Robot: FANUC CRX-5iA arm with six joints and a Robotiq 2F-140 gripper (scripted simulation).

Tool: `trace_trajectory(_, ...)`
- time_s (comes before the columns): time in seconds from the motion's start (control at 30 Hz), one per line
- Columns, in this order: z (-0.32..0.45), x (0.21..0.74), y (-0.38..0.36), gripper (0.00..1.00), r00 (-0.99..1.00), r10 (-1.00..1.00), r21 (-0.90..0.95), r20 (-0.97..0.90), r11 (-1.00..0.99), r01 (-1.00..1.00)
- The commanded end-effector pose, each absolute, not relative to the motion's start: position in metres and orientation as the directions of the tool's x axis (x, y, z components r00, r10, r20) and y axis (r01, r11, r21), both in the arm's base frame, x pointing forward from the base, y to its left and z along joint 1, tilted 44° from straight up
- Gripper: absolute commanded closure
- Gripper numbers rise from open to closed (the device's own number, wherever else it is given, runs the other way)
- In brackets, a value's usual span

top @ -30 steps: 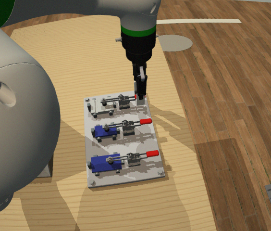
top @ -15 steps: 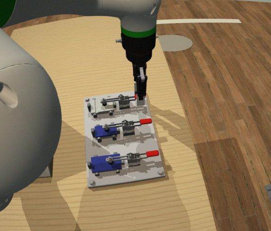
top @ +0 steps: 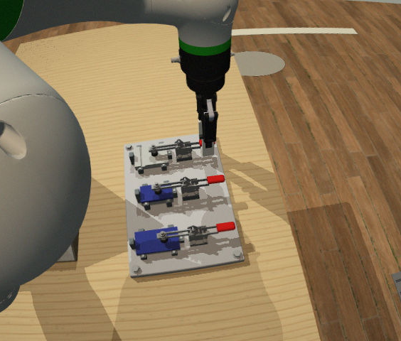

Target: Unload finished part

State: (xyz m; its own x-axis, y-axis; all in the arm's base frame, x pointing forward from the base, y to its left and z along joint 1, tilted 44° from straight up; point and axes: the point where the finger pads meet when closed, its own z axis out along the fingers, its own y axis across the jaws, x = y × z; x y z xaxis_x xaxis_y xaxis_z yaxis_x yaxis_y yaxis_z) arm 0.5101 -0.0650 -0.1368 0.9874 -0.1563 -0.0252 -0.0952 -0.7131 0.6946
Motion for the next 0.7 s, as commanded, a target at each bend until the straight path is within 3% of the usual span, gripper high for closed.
trace_trajectory(0.0, -0.1367, 0.5103, -0.0648, 0.72, 0.987, -0.156, 0.694, -0.025, -0.713, -0.095)
trace_trajectory(0.2, -0.1367, 0.5103, -0.0648, 0.72, 0.987, -0.156, 0.694, -0.025, -0.713, -0.095)
trace_trajectory(0.23, -0.1367, 0.5103, -0.0648, 0.89, 0.987, -0.156, 0.694, -0.025, -0.713, -0.095)
trace_trajectory(0.67, -0.1367, 0.5103, -0.0648, 0.89, 0.987, -0.156, 0.694, -0.025, -0.713, -0.095)
